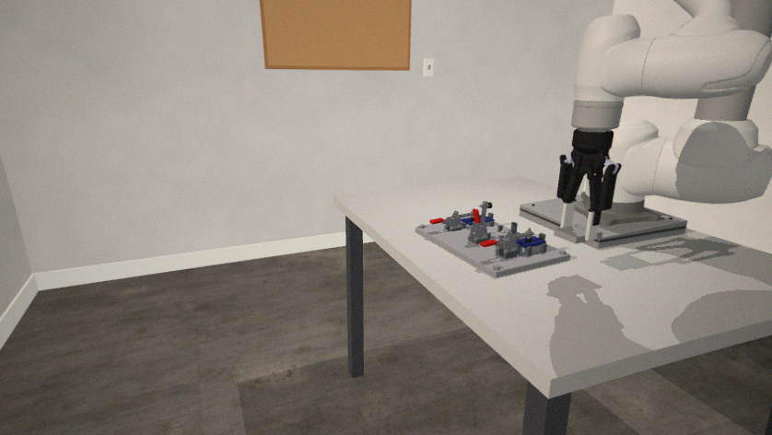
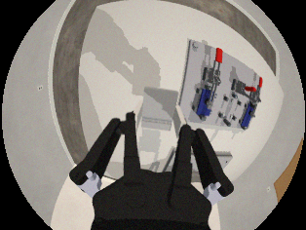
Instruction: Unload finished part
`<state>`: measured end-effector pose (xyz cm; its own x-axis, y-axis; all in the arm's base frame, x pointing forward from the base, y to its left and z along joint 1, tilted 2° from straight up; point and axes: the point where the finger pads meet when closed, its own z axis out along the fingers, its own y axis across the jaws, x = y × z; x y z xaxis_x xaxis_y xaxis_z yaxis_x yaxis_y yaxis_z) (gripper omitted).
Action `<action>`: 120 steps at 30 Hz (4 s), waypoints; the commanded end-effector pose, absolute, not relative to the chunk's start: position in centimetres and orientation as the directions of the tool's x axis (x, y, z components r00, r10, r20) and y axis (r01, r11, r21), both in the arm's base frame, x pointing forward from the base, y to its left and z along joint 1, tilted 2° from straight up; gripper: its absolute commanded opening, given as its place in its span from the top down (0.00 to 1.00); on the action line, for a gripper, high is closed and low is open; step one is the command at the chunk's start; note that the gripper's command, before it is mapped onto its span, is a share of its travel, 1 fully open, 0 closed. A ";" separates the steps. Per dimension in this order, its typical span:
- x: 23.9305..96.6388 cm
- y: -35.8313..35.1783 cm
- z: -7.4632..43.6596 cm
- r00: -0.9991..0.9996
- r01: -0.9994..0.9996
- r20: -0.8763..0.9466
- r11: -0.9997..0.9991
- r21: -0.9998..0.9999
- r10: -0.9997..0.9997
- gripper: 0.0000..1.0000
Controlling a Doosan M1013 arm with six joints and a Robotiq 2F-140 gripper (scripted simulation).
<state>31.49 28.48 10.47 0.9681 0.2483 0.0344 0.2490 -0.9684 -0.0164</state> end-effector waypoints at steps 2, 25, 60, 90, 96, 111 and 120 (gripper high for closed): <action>31.7 28.6 10.5 0.967 0.251 0.038 -0.968 -0.014 0.250 1.00; 31.7 28.6 10.5 0.968 0.250 0.038 -0.968 -0.014 0.250 1.00; 31.8 28.7 6.3 0.967 0.251 0.038 -0.968 -0.014 0.250 1.00; 31.9 28.8 2.1 0.967 0.251 0.037 -0.968 -0.014 0.250 1.00; 31.9 28.8 2.1 0.967 0.251 0.037 -0.968 -0.014 0.250 1.00; 31.6 28.6 1.9 0.968 0.251 0.033 -0.968 -0.013 0.250 1.00; 31.6 28.6 1.9 0.968 0.250 0.032 -0.968 -0.013 0.250 1.00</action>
<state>31.76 28.71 2.17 0.9681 0.2482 0.0350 0.2489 -0.9684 -0.0162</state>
